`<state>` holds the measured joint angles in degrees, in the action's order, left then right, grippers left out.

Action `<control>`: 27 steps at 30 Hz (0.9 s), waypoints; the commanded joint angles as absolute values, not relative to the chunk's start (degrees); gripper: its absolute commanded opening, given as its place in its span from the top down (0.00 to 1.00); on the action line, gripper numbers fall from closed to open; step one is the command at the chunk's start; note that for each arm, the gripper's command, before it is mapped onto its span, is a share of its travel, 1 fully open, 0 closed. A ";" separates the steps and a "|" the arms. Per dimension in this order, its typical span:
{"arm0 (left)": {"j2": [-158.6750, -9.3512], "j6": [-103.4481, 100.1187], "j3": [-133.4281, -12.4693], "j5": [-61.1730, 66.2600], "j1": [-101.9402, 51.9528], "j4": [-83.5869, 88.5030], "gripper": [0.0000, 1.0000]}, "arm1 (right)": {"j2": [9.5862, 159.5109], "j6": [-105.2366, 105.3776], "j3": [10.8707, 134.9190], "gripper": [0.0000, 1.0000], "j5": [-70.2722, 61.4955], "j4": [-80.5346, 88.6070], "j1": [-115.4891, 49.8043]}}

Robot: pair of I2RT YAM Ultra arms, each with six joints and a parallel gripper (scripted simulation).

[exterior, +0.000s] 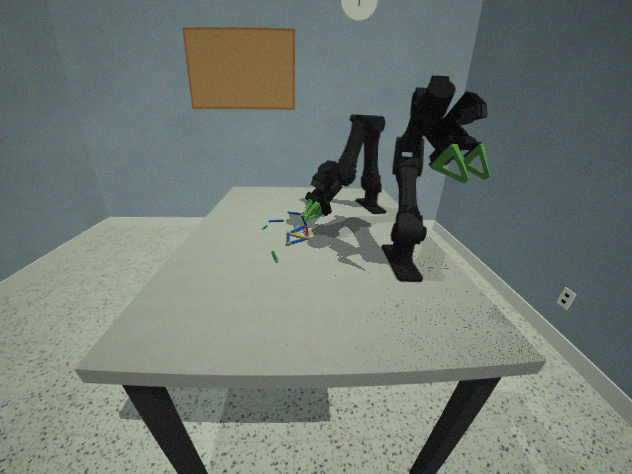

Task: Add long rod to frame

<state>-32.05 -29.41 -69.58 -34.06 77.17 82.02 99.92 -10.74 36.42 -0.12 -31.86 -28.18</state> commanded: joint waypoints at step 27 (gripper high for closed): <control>-53.13 -5.78 -68.73 -17.06 44.46 70.35 0.00 | 99.98 -10.80 35.91 1.00 -0.25 -32.67 -27.71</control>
<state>-50.96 -12.84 -68.79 -22.00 47.05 74.81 99.92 -10.74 36.42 -0.12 -31.86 -28.18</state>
